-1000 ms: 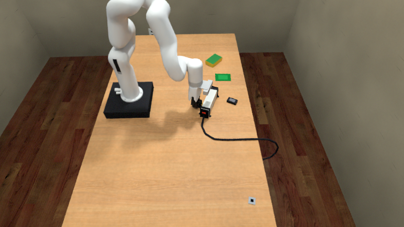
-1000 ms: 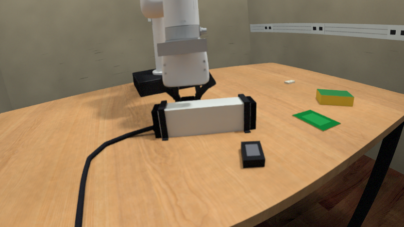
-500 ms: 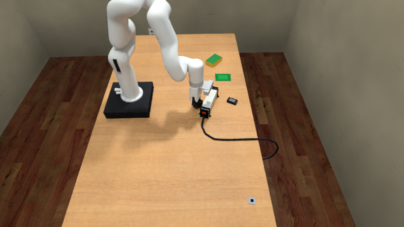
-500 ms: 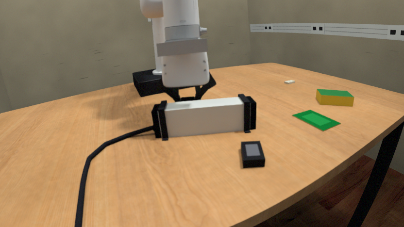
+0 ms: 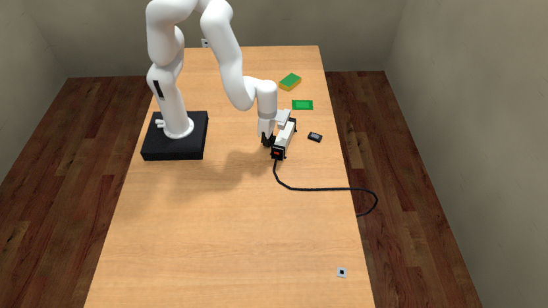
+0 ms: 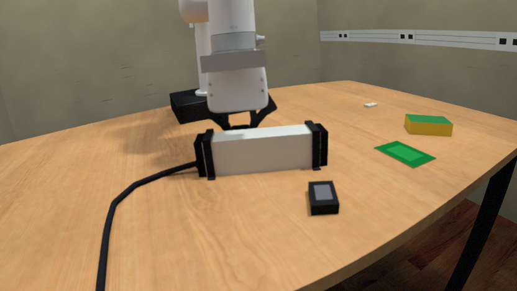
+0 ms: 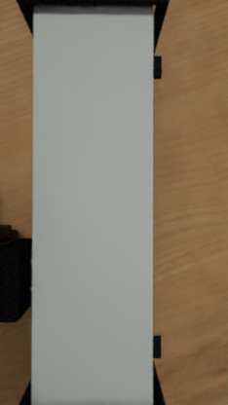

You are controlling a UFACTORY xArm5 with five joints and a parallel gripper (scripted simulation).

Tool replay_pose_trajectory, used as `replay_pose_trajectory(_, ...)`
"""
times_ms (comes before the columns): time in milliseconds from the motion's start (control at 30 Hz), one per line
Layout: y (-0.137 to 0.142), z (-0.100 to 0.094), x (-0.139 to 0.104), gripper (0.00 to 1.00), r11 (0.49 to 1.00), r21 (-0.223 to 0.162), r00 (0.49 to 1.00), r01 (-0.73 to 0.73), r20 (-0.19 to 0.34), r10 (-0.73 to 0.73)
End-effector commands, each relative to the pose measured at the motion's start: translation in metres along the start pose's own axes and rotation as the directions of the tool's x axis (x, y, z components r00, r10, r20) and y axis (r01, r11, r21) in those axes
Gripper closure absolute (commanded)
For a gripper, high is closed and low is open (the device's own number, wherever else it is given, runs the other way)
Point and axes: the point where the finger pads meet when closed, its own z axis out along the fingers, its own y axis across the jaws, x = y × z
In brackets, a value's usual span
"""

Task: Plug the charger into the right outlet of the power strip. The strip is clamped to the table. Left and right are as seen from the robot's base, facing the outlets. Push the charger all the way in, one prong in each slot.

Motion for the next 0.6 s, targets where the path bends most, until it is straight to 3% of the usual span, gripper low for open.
replay_pose_trajectory(0,-0.0002,-0.0011,0.0031,1.0,1.0,0.001,1.0,0.0,-0.004,0.0)
replay_pose_trajectory(567,-0.0002,-0.0011,0.0079,1.0,1.0,0.001,1.0,0.0,-0.004,0.0)
